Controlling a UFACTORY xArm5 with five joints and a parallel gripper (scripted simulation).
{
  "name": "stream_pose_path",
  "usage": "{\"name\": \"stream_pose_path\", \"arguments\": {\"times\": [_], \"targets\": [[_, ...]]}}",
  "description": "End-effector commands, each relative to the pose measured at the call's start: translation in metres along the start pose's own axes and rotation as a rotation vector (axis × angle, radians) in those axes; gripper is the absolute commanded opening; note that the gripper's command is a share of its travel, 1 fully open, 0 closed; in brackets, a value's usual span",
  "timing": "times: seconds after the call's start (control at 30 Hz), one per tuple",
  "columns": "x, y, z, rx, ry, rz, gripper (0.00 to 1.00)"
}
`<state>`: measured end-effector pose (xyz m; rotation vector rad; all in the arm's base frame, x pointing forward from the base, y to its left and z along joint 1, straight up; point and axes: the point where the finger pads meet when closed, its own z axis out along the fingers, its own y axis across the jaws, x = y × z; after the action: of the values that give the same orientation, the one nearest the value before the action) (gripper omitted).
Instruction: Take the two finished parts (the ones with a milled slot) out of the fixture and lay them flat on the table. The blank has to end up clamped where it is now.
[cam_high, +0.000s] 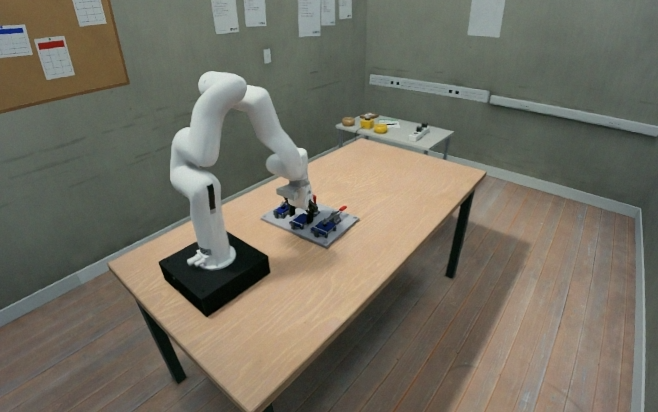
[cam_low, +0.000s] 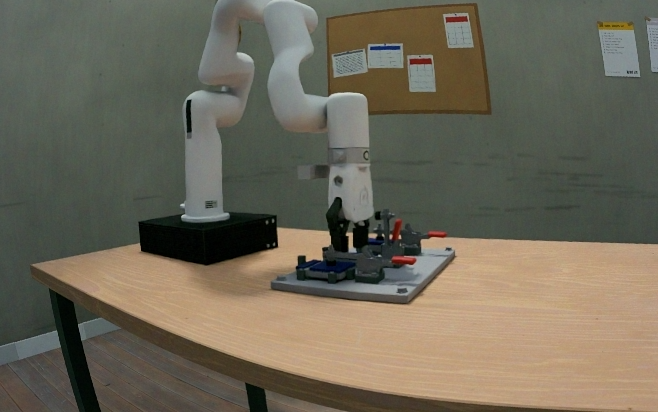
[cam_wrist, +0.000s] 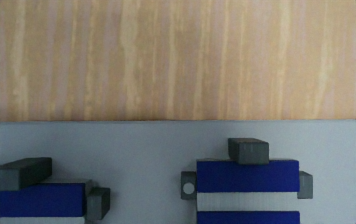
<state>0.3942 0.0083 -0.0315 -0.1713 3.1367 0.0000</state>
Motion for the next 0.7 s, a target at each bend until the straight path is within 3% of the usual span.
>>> {"name": "stream_pose_path", "arguments": {"times": [0.0,0.6,0.63,0.67], "targets": [[-0.0013,-0.0001,0.0006,0.0,-0.003,0.0,1.0],[-0.0013,-0.0001,0.0011,0.0,-0.003,0.0,1.0],[-0.0013,-0.0001,0.0011,0.0,-0.003,0.0,0.0],[-0.0012,-0.0001,0.0011,0.0,-0.003,0.0,0.0]]}}
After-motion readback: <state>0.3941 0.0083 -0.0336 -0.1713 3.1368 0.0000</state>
